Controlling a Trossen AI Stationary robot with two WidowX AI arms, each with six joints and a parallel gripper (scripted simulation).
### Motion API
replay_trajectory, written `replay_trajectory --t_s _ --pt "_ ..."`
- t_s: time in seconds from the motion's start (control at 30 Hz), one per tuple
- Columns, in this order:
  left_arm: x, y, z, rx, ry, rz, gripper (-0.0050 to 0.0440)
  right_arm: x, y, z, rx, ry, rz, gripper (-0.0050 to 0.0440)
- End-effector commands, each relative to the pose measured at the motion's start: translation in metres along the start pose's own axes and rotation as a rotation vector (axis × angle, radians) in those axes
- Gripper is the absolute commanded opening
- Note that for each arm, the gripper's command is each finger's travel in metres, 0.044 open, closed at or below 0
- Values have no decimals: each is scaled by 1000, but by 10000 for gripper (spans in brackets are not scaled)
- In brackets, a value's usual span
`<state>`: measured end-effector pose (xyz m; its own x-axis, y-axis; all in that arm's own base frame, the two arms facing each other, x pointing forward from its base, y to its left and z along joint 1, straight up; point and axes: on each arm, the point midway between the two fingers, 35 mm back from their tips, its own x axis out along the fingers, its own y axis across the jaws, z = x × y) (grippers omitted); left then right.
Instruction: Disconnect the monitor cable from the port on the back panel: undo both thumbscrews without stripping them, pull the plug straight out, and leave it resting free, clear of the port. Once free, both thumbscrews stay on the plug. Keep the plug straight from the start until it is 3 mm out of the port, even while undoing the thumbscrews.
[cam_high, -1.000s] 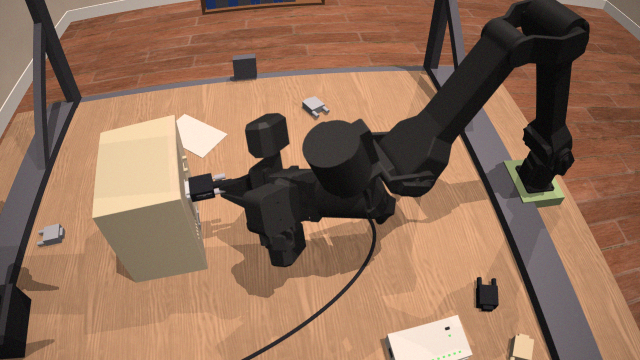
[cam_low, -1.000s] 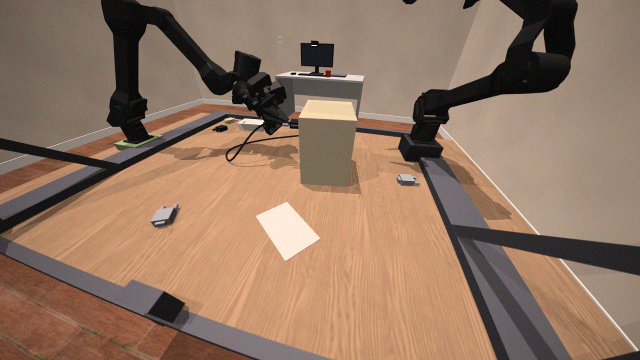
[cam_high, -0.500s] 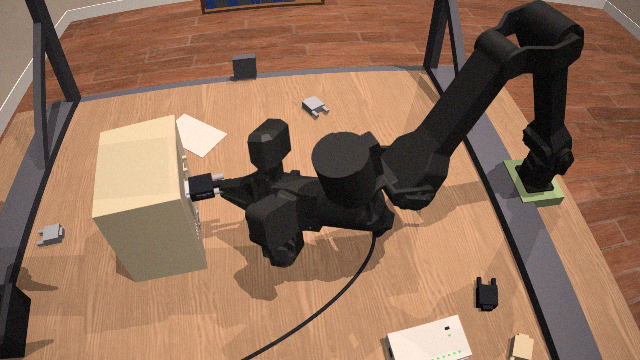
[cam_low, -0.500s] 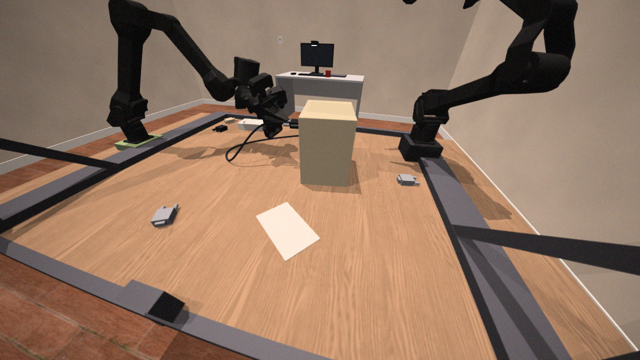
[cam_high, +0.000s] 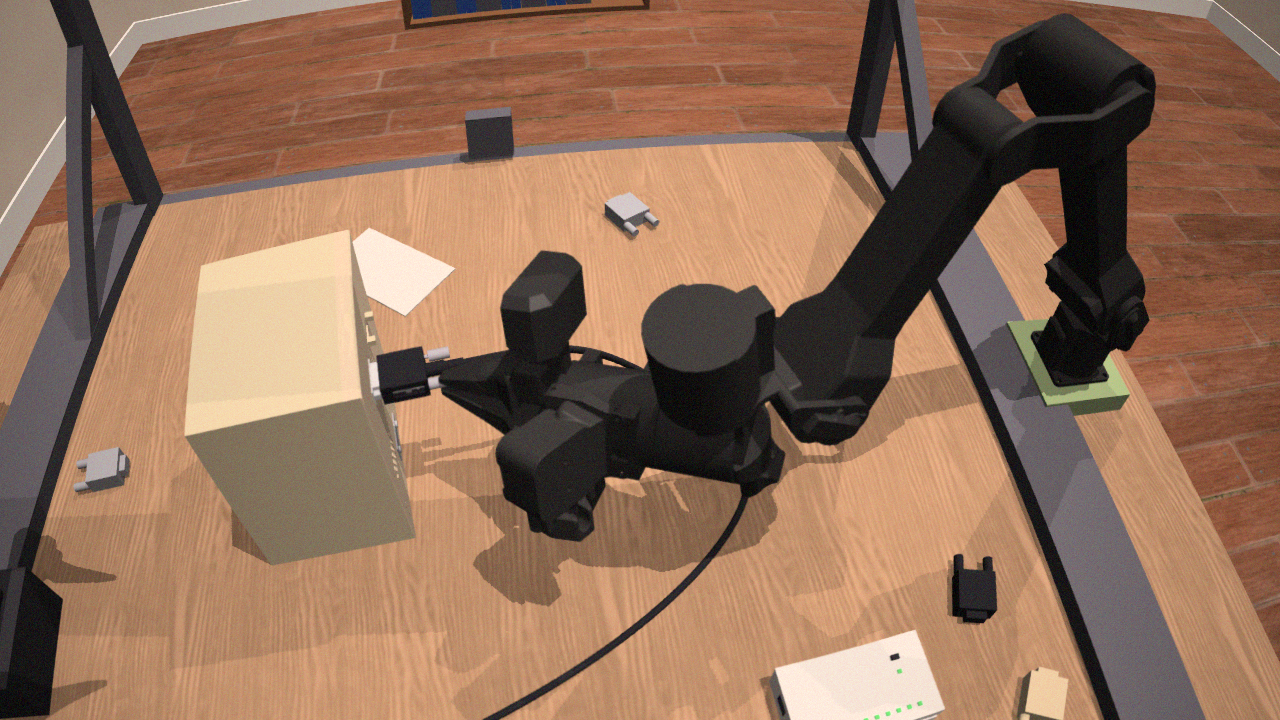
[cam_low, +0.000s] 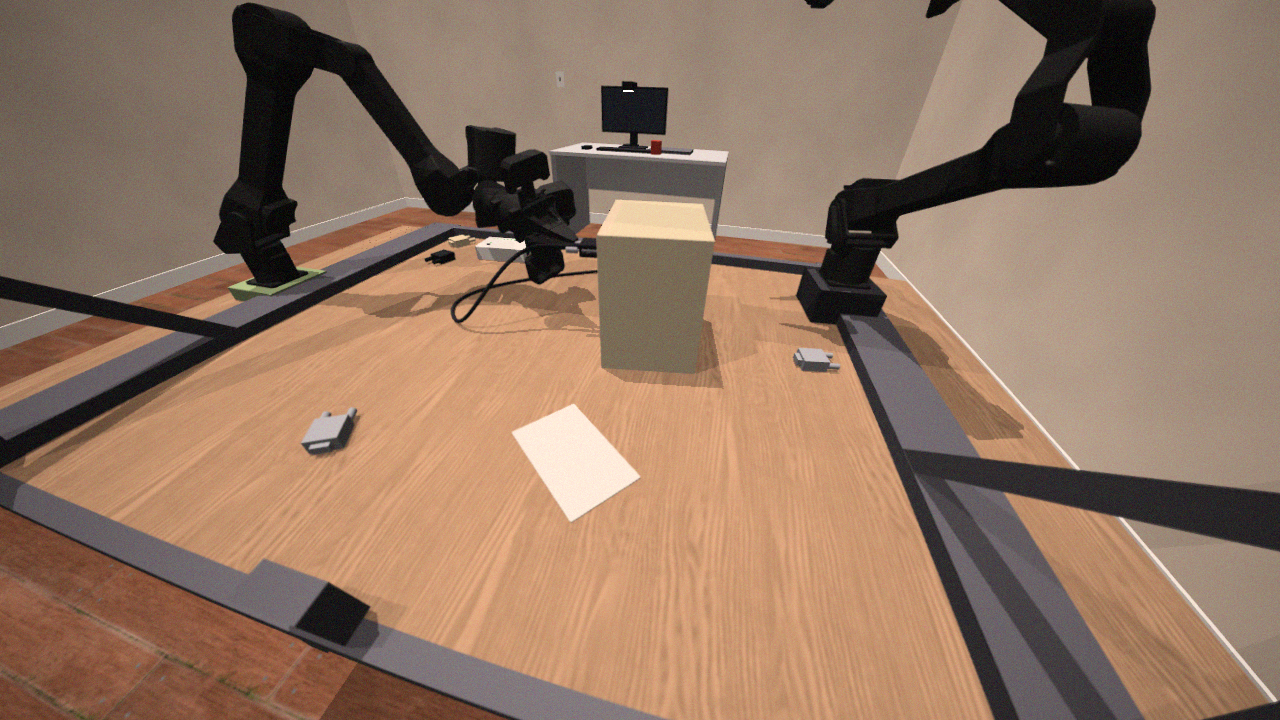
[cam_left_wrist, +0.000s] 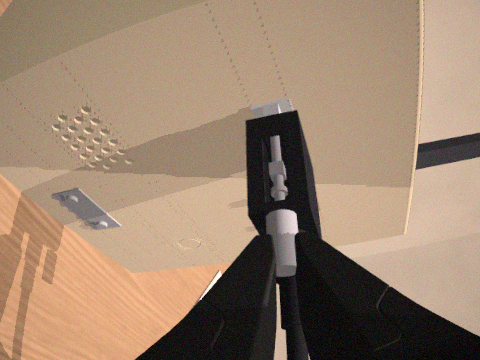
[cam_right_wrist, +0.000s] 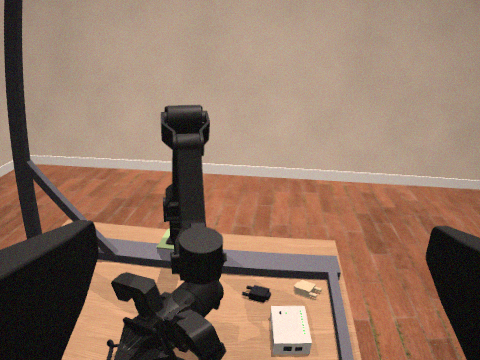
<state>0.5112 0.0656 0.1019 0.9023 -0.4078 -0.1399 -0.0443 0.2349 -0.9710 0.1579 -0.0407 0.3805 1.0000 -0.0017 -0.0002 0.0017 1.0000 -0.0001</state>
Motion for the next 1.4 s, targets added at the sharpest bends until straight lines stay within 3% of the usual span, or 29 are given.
replay_trajectory --t_s 0.0,0.7,0.77,0.83,1.33,1.37 --pt "0 -10 3 -11 -6 -41 0 0 1 3 -5 -1 2 440" --pt "0 -6 3 -164 -5 -149 0 0 1 3 -5 -1 2 440" --pt "0 -6 3 -164 -5 -149 48 0 1 3 -5 -1 2 440" --pt "0 -6 3 -164 -5 -149 48 0 1 3 -5 -1 2 440" --pt "0 -6 3 -164 -5 -149 408 0 1 3 -5 -1 2 440" --pt "0 -6 3 -164 -5 -149 408 0 1 3 -5 -1 2 440"
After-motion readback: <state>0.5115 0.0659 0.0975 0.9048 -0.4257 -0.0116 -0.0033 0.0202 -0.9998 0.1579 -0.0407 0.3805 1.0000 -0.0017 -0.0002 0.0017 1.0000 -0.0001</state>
